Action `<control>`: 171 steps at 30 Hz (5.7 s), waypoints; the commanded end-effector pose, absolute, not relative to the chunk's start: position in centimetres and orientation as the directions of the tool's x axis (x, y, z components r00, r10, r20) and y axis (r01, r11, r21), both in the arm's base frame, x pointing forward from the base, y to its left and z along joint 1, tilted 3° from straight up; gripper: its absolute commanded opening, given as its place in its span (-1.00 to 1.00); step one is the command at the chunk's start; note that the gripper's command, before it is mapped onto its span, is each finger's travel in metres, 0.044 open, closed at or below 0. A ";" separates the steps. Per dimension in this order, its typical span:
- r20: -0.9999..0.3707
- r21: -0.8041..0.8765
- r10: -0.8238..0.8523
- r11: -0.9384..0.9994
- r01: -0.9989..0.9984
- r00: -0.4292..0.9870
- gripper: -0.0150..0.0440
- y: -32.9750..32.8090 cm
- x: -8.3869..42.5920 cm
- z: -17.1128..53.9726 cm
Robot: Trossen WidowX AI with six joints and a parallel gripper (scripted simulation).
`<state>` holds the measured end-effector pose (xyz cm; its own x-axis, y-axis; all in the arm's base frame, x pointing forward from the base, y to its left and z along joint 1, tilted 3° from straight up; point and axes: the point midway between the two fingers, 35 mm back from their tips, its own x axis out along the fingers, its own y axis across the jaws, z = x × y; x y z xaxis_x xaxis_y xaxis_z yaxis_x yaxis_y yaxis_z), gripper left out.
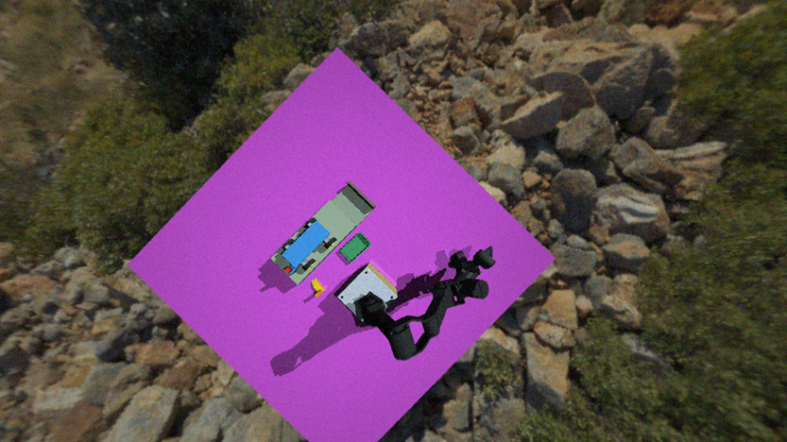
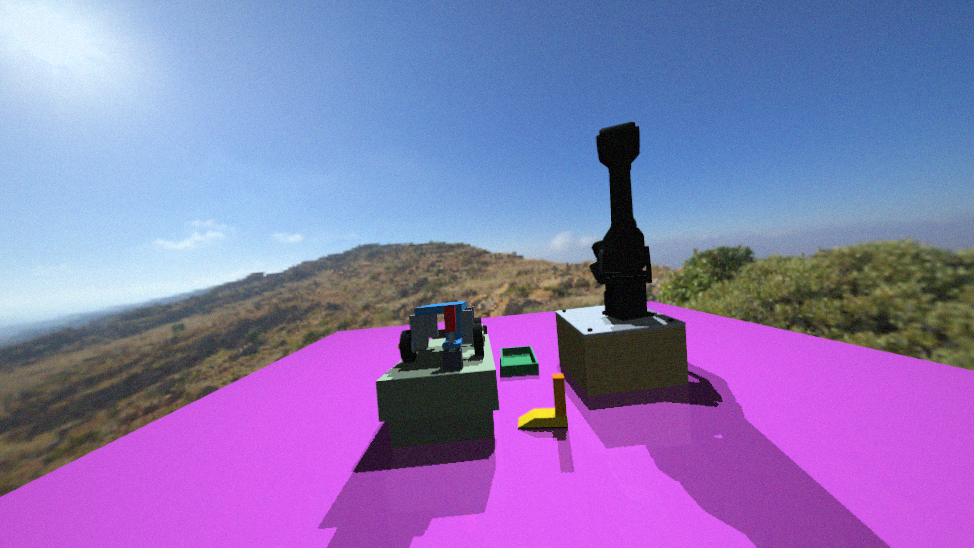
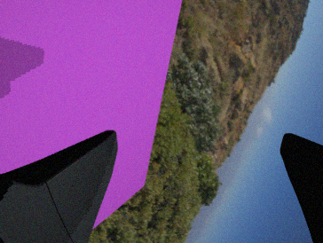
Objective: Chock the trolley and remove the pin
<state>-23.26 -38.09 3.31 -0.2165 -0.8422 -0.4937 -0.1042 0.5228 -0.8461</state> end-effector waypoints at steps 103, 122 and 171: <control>-0.786 -0.408 0.216 0.522 -0.749 0.579 0.15 5.1 35.4 12.0; -0.997 -0.020 0.069 0.334 -0.942 0.046 0.15 11.0 19.8 7.1; -0.997 -0.017 0.066 0.332 -0.943 0.041 0.15 11.5 19.9 -0.7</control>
<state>19.98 11.57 -0.42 0.0412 0.0713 -0.9966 -0.9450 0.3267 -0.0157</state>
